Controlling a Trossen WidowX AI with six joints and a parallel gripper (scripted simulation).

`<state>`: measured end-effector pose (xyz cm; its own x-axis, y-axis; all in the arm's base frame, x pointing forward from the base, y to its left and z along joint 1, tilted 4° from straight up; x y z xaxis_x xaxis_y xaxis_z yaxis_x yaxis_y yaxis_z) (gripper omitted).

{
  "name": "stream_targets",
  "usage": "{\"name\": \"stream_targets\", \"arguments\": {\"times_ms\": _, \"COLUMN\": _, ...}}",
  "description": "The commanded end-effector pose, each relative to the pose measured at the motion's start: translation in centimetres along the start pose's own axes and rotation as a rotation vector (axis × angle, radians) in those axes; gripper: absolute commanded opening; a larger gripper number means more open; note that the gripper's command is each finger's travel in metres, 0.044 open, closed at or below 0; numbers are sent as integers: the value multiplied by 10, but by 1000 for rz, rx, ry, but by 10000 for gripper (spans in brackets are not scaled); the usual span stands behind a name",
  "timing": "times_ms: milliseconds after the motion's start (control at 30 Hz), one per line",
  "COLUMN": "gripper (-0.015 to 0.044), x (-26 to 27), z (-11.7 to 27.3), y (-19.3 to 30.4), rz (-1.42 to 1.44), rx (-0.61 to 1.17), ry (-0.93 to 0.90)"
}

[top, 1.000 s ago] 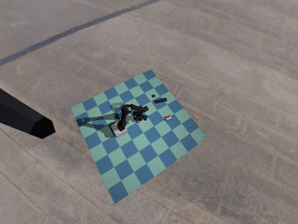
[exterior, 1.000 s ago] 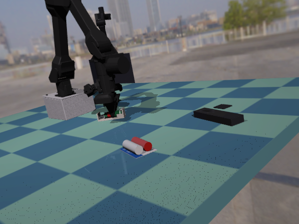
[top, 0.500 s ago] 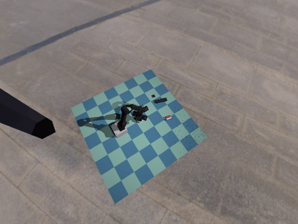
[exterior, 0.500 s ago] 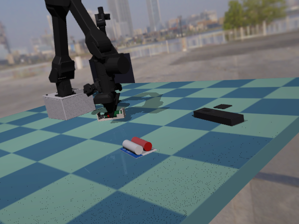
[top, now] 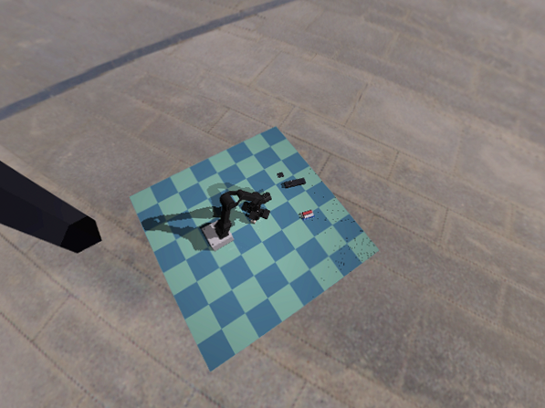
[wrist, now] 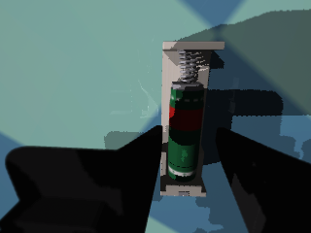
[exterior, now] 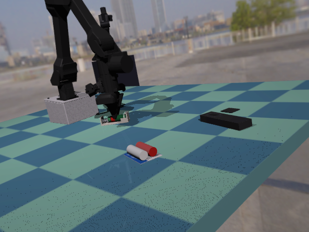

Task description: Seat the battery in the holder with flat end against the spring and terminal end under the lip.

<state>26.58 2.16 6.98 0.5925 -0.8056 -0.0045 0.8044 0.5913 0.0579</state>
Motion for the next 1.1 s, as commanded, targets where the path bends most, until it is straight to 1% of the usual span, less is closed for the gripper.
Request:
{"name": "stream_targets", "arguments": {"times_ms": 0, "gripper": 225, "x": 0, "z": 6, "y": 0, "rz": 0, "rx": 0, "ry": 0}}
{"name": "stream_targets", "arguments": {"times_ms": 200, "gripper": 382, "x": -3, "z": 60, "y": -1, "rz": 0, "rx": 7, "ry": -5}}
{"name": "stream_targets", "arguments": {"times_ms": 267, "gripper": 435, "x": -4, "z": 72, "y": -3, "rz": 0, "rx": 8, "ry": -5}}
{"name": "stream_targets", "arguments": {"times_ms": 1067, "gripper": 440, "x": -6, "z": 74, "y": -6, "rz": 0, "rx": 8, "ry": -5}}
Point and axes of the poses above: the point midway between the two fingers, 35 mm back from their tips, its own z axis back along the fingers, its own x axis across the jaws, y = z × x, the point moved 8 cm from there along z, back along the fingers, and after that the axes turned 1 degree about -z, right-handed, at the moved point
